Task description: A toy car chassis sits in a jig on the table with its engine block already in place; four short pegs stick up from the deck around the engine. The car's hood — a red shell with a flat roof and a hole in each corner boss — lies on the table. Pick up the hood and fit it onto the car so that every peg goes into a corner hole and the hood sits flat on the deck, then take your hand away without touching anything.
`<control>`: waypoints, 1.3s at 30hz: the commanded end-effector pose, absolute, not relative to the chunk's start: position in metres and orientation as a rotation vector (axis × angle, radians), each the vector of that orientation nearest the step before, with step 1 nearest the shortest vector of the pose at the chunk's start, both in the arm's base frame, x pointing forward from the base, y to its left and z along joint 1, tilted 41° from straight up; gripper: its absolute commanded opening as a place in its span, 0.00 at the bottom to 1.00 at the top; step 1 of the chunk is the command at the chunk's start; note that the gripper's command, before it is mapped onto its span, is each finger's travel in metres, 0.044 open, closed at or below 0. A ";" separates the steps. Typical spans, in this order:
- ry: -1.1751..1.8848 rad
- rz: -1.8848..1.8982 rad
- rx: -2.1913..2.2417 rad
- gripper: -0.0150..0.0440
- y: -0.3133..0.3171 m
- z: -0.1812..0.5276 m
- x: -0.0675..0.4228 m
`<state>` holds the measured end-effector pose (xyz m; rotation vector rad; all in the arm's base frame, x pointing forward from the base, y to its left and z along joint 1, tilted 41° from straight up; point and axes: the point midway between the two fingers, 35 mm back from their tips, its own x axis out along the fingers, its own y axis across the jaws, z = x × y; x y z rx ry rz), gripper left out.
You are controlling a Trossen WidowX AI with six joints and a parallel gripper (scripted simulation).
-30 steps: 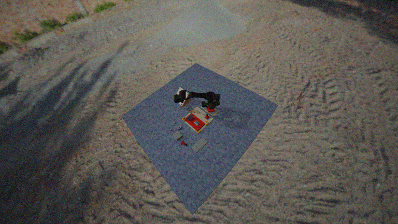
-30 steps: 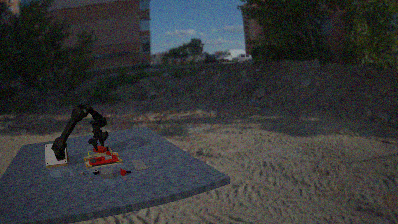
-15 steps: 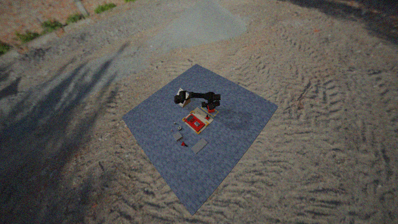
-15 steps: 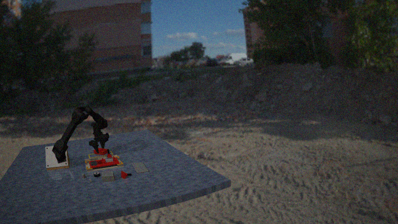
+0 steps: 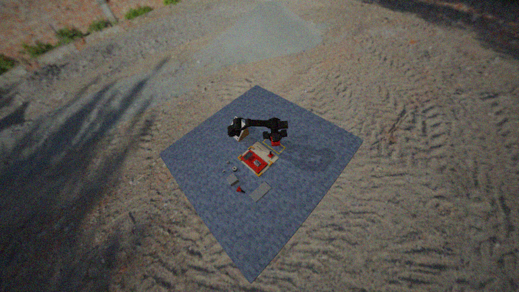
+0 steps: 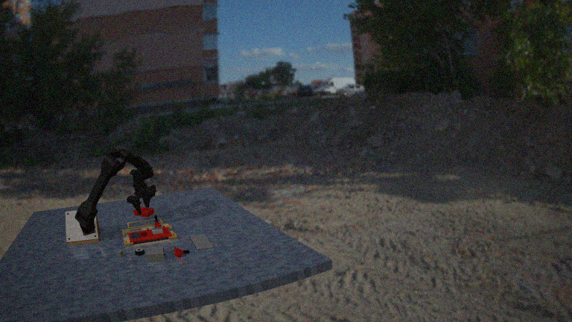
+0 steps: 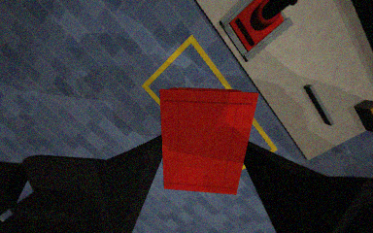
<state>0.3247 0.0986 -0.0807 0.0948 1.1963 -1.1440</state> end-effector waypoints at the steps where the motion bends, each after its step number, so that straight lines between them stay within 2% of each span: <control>1: 1.197 -1.146 0.107 0.25 0.105 -0.074 0.326; 24: 1.198 -1.145 0.107 0.25 0.135 -0.039 0.329; 39: 1.292 -1.027 -0.021 0.25 0.095 -0.003 0.346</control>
